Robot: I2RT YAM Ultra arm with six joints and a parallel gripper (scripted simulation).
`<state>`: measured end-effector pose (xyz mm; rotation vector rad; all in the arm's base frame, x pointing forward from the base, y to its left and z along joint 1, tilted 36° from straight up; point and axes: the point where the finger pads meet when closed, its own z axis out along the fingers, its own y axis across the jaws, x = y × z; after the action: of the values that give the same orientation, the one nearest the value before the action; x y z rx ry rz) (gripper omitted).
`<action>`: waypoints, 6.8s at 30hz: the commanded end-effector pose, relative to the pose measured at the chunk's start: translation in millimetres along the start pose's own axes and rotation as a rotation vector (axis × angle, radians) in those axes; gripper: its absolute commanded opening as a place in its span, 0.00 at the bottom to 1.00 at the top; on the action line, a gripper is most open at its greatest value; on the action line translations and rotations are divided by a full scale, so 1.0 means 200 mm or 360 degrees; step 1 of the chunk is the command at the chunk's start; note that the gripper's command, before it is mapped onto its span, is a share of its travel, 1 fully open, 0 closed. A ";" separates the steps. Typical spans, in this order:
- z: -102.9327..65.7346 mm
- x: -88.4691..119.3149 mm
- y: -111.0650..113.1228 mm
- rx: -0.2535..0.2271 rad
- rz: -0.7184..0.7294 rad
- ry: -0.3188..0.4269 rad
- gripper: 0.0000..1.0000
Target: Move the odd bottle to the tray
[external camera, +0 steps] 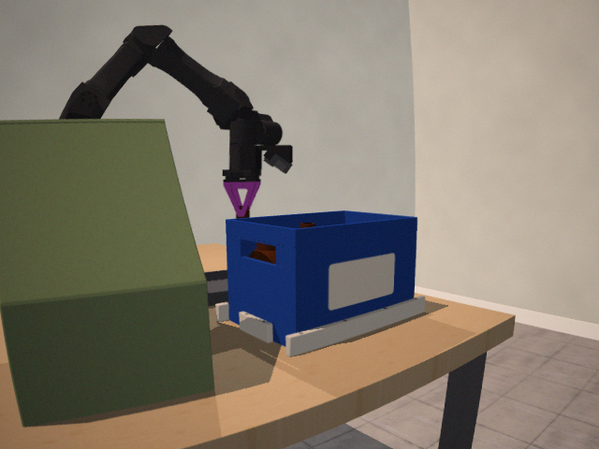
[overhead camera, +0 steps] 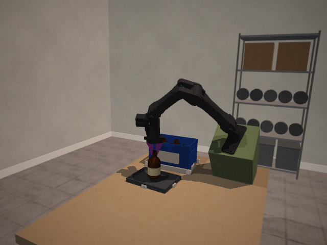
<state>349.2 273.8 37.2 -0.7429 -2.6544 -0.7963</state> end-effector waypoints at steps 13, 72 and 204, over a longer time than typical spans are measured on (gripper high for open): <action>-0.07 -0.05 0.04 -0.0054 -0.0002 -0.0055 0.00; -0.01 -0.04 0.03 -0.0050 0.0007 -0.0052 0.00; 0.04 -0.05 0.02 -0.0037 0.0016 -0.0045 1.00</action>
<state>349.9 284.2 22.0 -0.7442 -2.6559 -0.8011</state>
